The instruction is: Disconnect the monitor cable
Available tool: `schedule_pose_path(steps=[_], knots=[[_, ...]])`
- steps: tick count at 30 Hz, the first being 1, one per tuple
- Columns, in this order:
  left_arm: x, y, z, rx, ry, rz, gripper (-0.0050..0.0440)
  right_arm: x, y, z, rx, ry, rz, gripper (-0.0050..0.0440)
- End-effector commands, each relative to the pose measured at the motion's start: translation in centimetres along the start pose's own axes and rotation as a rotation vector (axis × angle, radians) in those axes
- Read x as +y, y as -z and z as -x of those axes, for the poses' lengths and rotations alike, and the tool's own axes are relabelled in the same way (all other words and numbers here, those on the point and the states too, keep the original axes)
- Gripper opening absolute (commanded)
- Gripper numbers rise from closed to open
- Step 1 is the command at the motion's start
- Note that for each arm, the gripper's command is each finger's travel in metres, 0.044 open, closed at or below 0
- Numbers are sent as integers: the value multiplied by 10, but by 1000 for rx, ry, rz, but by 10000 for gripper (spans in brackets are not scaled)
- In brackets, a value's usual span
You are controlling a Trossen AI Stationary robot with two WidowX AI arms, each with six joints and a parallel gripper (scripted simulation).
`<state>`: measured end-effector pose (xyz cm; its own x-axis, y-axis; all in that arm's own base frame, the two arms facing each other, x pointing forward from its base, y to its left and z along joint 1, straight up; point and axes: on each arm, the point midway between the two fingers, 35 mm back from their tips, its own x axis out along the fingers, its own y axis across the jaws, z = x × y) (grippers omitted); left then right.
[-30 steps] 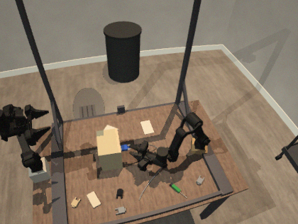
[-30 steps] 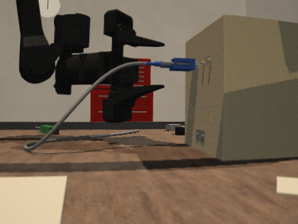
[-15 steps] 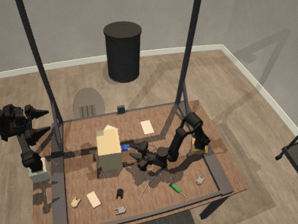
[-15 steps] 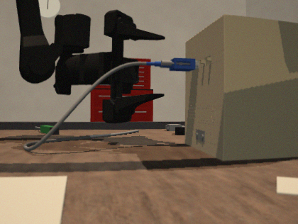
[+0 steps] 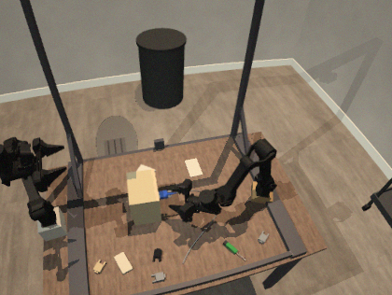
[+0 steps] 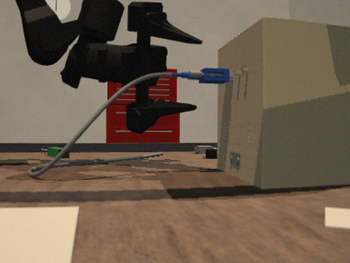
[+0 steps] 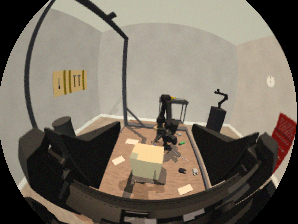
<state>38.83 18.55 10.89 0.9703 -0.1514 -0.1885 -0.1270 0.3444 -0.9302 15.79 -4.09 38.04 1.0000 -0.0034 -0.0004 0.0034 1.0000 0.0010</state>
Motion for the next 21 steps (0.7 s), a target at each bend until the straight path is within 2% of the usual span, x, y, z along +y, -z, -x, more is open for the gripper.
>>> schedule_pose_path(steps=[1, 6, 9, 13, 15, 21], knots=[[-13, -4, 2, -1, -47, -112, 440, 1, -3, 0, -2, -3, 7, 440], [-13, 2, 6, 28, -122, -196, 440, 1, -3, 0, -2, -3, 7, 440], [-13, 2, 6, 31, -128, -206, 440, 1, -3, 0, -2, -3, 7, 440], [-13, 2, 6, 31, -128, -206, 344, 1, -3, 0, -2, -3, 7, 440], [-13, 2, 6, 31, -128, -206, 344, 1, -3, 0, -2, -3, 7, 440], [-13, 2, 6, 31, -128, -206, 200, 1, -3, 0, -2, -3, 7, 440]])
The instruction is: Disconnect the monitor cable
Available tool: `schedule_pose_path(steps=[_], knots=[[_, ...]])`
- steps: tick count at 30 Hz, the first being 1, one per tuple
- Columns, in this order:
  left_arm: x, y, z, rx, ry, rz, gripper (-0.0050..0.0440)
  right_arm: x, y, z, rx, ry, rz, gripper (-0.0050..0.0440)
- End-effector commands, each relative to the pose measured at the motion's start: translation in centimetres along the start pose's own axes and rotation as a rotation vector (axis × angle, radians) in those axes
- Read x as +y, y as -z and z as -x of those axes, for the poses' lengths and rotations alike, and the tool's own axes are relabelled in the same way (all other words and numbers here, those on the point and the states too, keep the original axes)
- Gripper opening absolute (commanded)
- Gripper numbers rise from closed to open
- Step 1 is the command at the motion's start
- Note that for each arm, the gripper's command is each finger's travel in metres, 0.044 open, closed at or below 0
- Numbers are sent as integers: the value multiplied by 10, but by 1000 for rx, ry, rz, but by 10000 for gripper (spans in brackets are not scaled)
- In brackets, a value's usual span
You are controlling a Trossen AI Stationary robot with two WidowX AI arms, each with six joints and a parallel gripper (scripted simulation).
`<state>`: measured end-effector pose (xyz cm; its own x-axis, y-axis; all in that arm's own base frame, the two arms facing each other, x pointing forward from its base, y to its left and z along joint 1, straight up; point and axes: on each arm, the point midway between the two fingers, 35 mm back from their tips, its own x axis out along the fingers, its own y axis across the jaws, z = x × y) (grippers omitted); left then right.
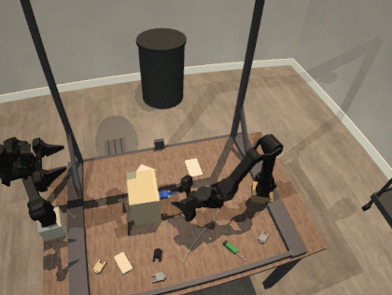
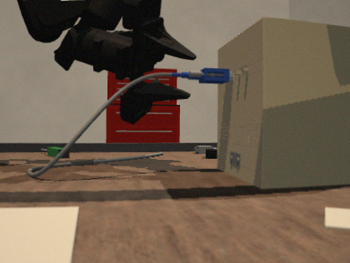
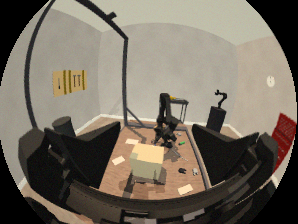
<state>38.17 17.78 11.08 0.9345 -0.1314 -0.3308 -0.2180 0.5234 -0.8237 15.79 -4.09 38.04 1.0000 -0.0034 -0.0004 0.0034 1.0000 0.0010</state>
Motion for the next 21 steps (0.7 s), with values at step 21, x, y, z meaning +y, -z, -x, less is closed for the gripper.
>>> schedule_pose_path(steps=[21], knots=[[-7, -7, 2, -16, 41, 16, 0, 1, -3, 0, -2, -3, 7, 440]])
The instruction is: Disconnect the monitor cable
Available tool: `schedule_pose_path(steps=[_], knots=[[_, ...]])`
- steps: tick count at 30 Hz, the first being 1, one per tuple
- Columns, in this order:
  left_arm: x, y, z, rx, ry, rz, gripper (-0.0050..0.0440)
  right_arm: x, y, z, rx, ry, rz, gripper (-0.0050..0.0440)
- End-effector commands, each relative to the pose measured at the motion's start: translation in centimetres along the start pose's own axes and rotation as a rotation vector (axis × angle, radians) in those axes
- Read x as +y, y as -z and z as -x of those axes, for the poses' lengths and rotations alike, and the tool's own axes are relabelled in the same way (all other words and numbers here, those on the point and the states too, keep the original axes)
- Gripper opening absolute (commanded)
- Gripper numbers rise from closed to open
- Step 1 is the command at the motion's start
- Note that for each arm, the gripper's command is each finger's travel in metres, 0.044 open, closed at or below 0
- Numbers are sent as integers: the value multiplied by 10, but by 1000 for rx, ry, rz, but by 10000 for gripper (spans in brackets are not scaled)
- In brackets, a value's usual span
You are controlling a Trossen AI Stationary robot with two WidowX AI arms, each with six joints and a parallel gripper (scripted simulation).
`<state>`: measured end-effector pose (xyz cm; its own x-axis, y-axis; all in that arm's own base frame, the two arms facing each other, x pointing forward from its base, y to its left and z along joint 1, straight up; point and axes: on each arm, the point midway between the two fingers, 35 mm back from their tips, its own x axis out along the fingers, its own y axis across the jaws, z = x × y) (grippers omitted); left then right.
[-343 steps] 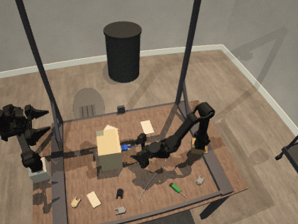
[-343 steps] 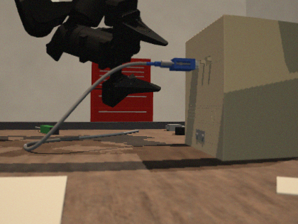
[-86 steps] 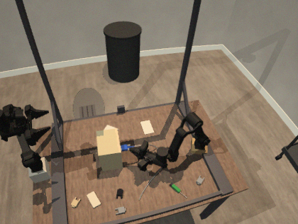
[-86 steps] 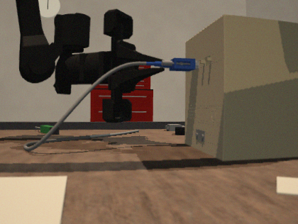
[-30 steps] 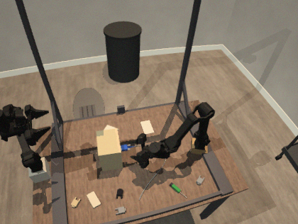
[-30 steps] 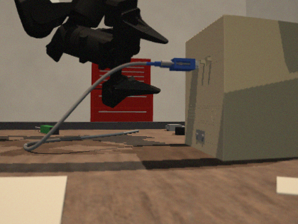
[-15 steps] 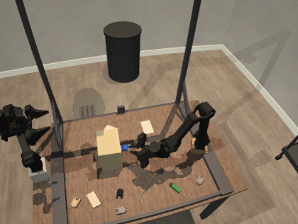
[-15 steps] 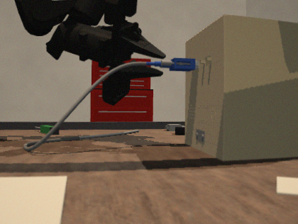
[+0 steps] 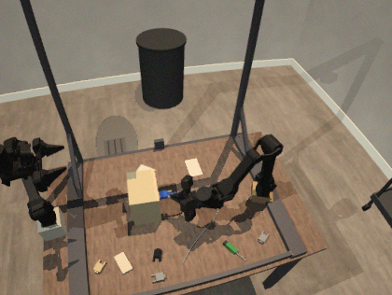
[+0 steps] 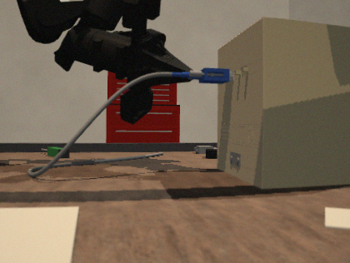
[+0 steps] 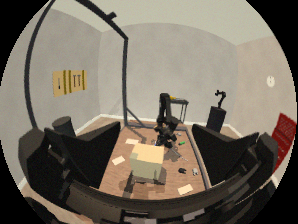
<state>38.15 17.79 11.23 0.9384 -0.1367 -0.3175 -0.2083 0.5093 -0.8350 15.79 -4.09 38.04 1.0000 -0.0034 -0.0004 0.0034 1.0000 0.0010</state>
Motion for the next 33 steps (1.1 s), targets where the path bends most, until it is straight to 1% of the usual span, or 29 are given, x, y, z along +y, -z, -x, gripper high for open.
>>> schedule_pose_path(steps=[1, 3, 8, 11, 15, 18, 24, 27, 31, 33], knots=[[-6, -6, 1, -14, 30, 7, 0, 1, -3, 0, -2, -3, 7, 440], [-5, -6, 1, -13, 52, 39, 0, 1, -3, 0, -2, -3, 7, 440], [-5, -6, 1, -13, 59, 49, 0, 1, -3, 0, -2, -3, 7, 440], [-4, -6, 1, -11, 93, 97, 0, 1, -3, 0, -2, -3, 7, 440], [-3, -6, 1, -11, 99, 106, 0, 1, -3, 0, -2, -3, 7, 440], [-2, -6, 1, -12, 134, 154, 0, 1, -3, 0, -2, -3, 7, 440], [-2, -6, 1, -13, 140, 163, 0, 1, -3, 0, -2, -3, 7, 440], [-1, -5, 1, -12, 174, 211, 0, 1, -3, 0, -2, -3, 7, 440], [0, -5, 1, -12, 180, 220, 0, 1, -3, 0, -2, -3, 7, 440], [1, -5, 1, -12, 204, 255, 0, 1, -3, 0, -2, -3, 7, 440]])
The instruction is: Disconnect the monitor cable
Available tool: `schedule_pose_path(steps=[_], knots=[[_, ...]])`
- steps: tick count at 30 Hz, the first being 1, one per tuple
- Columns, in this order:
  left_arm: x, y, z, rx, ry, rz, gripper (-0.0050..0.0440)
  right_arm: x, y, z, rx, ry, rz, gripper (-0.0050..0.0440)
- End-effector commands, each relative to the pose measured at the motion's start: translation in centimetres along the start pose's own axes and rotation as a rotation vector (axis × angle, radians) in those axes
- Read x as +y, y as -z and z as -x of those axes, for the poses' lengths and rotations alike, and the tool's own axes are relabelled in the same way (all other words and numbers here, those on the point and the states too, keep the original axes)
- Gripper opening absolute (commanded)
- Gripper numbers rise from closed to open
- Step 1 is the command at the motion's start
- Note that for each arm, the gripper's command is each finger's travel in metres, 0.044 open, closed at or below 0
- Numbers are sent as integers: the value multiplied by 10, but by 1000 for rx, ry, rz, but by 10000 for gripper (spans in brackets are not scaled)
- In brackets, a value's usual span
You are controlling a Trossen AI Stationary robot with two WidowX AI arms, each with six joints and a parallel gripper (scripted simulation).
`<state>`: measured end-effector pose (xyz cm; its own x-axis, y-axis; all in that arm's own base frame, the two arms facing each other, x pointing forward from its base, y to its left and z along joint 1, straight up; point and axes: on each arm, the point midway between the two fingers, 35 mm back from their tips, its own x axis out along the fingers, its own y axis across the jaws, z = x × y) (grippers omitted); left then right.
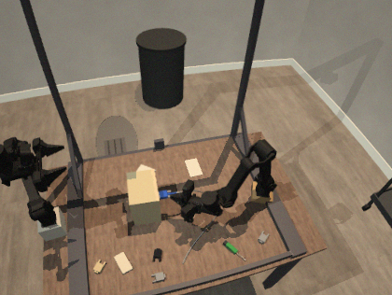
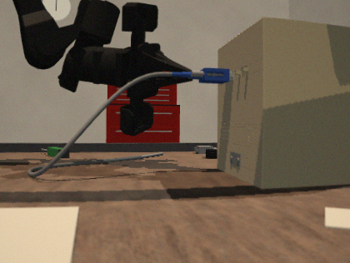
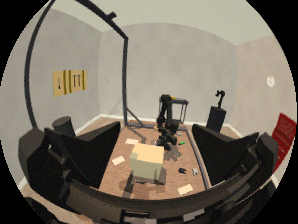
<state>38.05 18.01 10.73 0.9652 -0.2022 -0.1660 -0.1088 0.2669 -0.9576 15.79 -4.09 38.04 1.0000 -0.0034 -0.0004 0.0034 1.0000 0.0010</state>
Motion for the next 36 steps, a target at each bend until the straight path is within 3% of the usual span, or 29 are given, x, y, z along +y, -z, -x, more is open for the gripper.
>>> schedule_pose_path(steps=[1, 31, 36], knots=[[-6, -4, 0, -8, 47, 31, 0, 1, -3, 0, -2, -3, 7, 440], [-1, -3, 0, -5, 170, 207, 0, 1, -3, 0, -2, -3, 7, 440], [-1, -3, 0, -5, 170, 207, 120, 1, -3, 0, -2, -3, 7, 440]])
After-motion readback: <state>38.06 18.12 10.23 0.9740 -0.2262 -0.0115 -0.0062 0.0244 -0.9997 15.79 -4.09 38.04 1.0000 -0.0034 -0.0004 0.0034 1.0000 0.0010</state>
